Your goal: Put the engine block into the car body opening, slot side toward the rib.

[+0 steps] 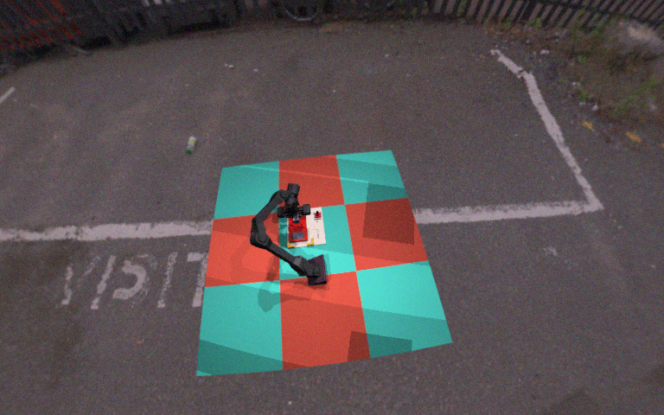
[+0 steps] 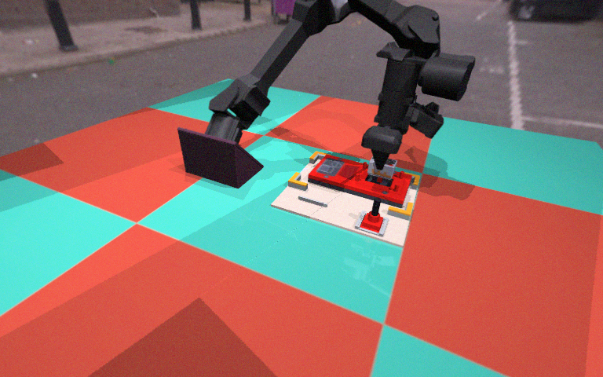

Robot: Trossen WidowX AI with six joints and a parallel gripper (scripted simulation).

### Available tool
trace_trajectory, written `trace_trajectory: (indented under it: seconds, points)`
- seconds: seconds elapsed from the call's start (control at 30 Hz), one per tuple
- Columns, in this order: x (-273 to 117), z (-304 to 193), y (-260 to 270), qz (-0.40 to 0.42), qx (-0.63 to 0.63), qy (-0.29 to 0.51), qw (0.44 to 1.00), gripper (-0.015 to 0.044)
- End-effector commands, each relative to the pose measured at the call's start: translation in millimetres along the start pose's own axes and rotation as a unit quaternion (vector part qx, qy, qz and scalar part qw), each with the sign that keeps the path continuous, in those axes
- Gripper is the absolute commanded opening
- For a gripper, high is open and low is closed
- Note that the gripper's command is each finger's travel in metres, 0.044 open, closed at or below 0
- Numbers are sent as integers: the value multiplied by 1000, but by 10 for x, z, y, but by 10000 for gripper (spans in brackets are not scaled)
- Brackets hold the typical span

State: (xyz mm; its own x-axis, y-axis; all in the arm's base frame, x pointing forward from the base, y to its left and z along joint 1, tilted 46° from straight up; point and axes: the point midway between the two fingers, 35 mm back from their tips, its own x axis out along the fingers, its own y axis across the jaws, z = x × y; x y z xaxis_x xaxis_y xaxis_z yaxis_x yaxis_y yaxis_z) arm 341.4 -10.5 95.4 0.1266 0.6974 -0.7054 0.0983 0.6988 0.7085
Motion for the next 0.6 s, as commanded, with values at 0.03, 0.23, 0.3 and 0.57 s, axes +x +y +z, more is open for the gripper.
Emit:
trace_trajectory:
  seconds: [0.03, 0.23, 0.3, 0.57]
  points:
    - [16, 4, 7, 2, 7, -1, 1000, 159]
    - [32, 4, 7, 2, 4, -1, 1000, 159]
    - [38, 4, 7, 2, 4, -1, 1000, 159]
    - [60, 4, 6, 2, 4, -1, 1000, 159]
